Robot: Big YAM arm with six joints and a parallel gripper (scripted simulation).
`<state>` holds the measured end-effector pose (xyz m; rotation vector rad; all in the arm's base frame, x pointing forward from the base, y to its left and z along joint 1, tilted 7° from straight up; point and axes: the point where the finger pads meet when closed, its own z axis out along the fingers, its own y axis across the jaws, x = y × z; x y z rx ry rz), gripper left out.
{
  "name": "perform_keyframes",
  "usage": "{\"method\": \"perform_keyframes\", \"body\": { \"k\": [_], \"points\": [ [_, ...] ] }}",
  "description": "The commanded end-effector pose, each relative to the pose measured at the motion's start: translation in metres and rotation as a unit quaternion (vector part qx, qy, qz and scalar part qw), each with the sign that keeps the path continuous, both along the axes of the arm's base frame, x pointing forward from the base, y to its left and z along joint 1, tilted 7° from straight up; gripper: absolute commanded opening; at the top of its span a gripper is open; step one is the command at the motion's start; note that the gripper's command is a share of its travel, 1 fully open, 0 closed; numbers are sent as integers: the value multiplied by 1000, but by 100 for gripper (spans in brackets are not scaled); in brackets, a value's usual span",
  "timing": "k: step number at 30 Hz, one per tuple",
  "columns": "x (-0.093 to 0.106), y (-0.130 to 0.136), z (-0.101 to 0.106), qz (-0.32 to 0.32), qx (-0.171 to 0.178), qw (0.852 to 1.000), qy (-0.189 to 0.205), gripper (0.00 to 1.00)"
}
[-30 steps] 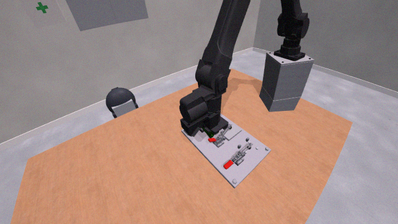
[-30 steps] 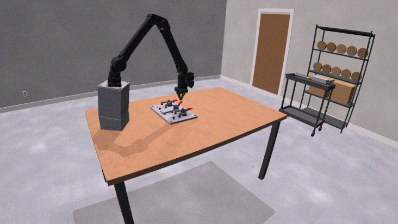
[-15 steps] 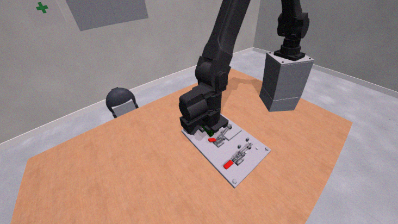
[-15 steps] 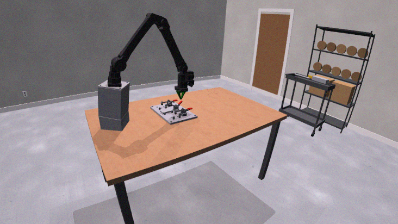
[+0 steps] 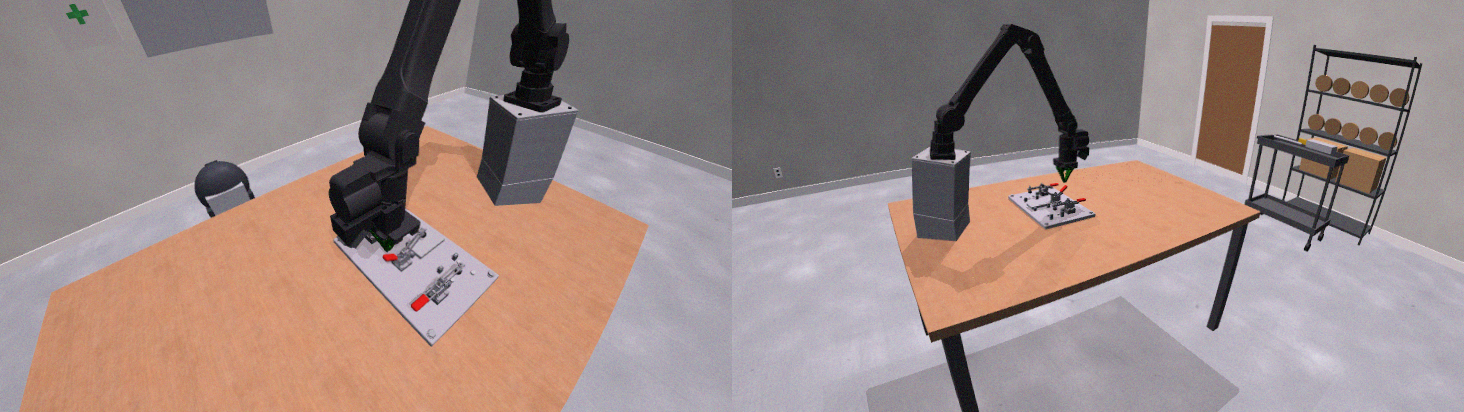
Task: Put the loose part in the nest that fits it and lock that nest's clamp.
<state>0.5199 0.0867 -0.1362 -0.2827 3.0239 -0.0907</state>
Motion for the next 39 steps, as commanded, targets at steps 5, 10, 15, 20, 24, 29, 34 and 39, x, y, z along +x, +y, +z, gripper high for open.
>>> {"method": "perform_keyframes", "body": {
  "k": [5, 10, 15, 20, 24, 29, 34, 39],
  "points": [
    [1, 7, 4, 0, 1, 1000, -2, 0],
    [1, 7, 4, 0, 1, 1000, -2, 0],
    [1, 7, 4, 0, 1, 1000, -2, 0],
    [0, 7, 2, 0, 1, 1000, -1, 0],
    [1, 8, -9, 0, 1, 1000, -2, 0],
    [6, 9, -14, 0, 2, 1000, -7, 0],
    [8, 9, -16, 0, 2, 1000, -7, 0],
    [7, 9, -17, 0, 1, 1000, -5, 0]
  ]
}}
